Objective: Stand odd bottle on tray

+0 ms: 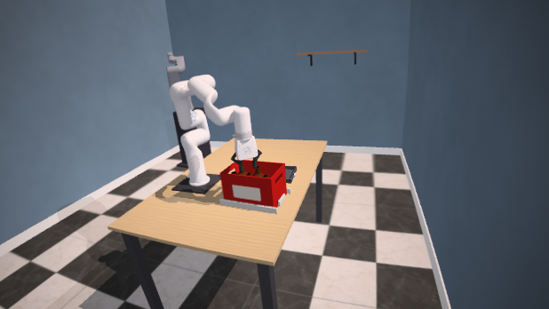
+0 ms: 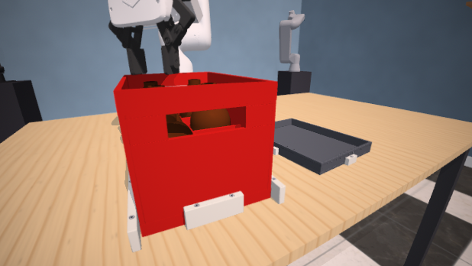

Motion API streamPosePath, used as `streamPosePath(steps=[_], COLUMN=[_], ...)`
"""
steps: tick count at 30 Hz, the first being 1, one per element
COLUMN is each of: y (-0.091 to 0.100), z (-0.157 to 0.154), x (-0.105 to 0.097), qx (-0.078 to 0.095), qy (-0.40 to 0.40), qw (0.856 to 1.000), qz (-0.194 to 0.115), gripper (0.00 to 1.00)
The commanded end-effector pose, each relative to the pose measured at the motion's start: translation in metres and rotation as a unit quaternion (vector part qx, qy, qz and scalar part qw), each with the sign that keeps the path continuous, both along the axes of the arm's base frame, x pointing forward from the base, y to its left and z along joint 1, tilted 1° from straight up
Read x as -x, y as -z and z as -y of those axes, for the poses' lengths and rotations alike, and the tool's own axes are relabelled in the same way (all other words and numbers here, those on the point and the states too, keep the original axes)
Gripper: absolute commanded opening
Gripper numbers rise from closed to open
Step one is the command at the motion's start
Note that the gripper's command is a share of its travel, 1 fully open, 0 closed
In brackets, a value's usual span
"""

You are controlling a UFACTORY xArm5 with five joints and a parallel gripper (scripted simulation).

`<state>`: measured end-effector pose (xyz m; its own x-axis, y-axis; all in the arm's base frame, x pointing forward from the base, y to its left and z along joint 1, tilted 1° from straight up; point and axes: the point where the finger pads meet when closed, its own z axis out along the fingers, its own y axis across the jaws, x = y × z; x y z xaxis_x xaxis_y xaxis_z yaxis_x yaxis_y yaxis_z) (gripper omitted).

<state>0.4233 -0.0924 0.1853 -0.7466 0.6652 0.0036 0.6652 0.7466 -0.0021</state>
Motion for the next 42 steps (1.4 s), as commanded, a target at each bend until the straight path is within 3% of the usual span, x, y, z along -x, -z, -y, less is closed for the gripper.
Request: streamPosePath(steps=[1, 42], y=[-0.001, 0.035], z=[0.0, 0.001], x=[-0.001, -0.001], qx=[0.0, 0.0], qy=[0.0, 0.0], qw=[1.0, 1.0], qz=[0.002, 0.002], gripper=[0.65, 0.65])
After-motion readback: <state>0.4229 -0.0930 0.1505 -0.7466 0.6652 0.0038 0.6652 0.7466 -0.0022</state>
